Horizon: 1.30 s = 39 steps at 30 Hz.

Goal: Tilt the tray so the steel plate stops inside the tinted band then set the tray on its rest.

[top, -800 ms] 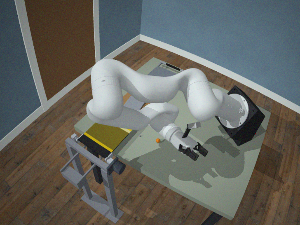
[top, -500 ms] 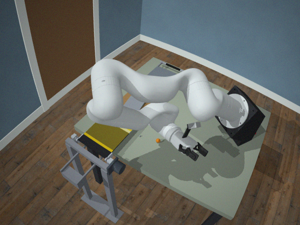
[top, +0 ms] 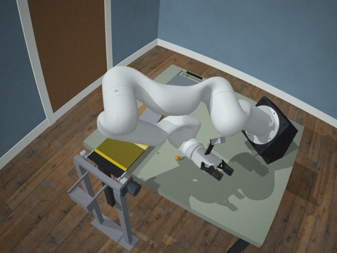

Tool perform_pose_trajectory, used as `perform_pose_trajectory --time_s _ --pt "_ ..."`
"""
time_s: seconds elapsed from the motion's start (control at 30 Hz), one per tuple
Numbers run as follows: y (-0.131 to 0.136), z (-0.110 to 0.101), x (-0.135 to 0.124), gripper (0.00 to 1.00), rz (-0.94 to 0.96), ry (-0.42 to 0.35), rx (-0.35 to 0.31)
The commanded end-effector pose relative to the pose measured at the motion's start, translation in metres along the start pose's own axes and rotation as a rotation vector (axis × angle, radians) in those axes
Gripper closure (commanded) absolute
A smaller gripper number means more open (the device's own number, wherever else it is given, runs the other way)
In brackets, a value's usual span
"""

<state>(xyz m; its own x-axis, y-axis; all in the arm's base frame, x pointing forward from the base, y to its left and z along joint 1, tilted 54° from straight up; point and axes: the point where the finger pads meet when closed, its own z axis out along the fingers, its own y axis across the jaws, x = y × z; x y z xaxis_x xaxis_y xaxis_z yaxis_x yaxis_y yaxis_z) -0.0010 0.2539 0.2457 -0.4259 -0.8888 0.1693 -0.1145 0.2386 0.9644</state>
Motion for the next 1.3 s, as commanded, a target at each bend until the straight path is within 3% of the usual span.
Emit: perform_pose_trajectory --time_s 0.0,0.3,0.43,0.87,0.97,1.27 --pt "-0.002 -0.003 0.002 0.00 -0.010 0.004 0.009" --pt "-0.017 -0.025 0.010 0.00 -0.075 0.030 0.073" --pt "-0.035 -0.050 0.021 0.00 -0.148 0.060 0.150" --pt "-0.048 -0.069 0.029 0.00 -0.202 0.085 0.209" --pt "-0.070 -0.100 0.042 0.00 -0.293 0.124 0.301" --pt "-0.086 -0.124 0.052 0.00 -0.365 0.153 0.373"
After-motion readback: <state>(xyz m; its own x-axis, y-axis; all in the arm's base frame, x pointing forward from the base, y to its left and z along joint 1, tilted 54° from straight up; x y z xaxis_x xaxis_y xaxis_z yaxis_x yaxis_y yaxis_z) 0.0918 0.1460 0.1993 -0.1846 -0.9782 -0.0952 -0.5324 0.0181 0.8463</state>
